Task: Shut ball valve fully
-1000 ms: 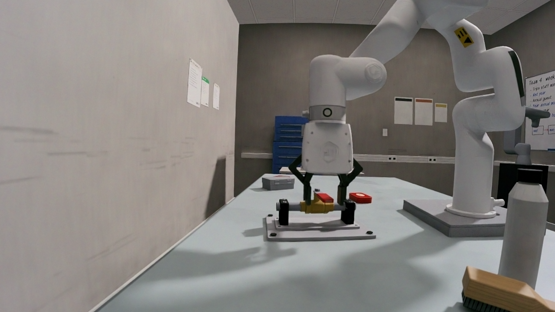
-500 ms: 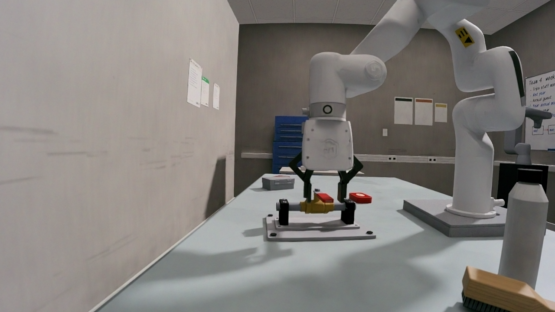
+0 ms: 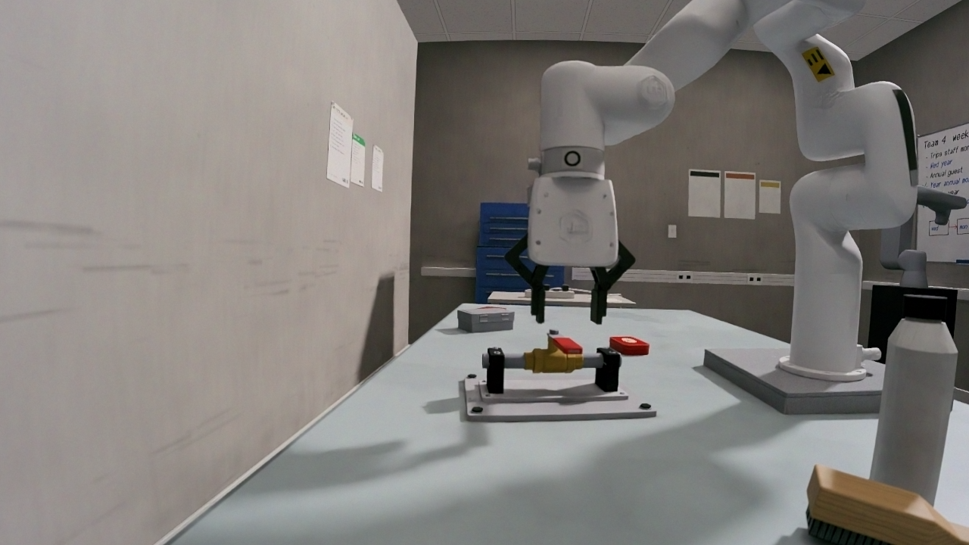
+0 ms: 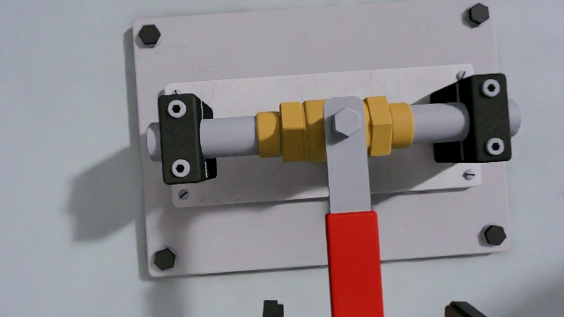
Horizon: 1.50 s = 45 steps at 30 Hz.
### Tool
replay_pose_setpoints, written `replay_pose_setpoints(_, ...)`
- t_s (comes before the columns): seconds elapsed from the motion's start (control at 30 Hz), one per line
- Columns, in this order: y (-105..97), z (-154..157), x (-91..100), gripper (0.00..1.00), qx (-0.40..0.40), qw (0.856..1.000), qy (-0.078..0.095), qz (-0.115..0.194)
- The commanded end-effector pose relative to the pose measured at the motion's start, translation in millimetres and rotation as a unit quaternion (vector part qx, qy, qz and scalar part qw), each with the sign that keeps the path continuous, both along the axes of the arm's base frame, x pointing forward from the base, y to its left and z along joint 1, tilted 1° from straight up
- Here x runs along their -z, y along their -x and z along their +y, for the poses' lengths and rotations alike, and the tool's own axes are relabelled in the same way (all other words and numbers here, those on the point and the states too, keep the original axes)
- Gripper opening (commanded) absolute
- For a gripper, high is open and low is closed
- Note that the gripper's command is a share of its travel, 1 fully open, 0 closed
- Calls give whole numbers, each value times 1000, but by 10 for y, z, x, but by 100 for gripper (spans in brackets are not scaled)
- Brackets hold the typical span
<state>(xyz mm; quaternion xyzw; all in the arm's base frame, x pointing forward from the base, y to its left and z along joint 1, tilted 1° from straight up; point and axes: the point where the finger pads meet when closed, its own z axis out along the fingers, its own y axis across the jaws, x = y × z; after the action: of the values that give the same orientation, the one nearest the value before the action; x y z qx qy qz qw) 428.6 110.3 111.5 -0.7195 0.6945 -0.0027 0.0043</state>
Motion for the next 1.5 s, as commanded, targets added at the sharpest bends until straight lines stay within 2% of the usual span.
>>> replay_pose_setpoints(0.0,-15,4,-121,69,0,1000,-1,-3)
replay_pose_setpoints(0.33,-11,3,-364,69,0,1000,-1,-3)
replay_pose_setpoints(0.7,-10,2,-411,69,0,1000,-1,-3)
replay_pose_setpoints(0.73,-10,2,-411,0,0,1000,-1,-3)
replay_pose_setpoints(1.47,-10,2,-411,0,0,1000,-1,-3)
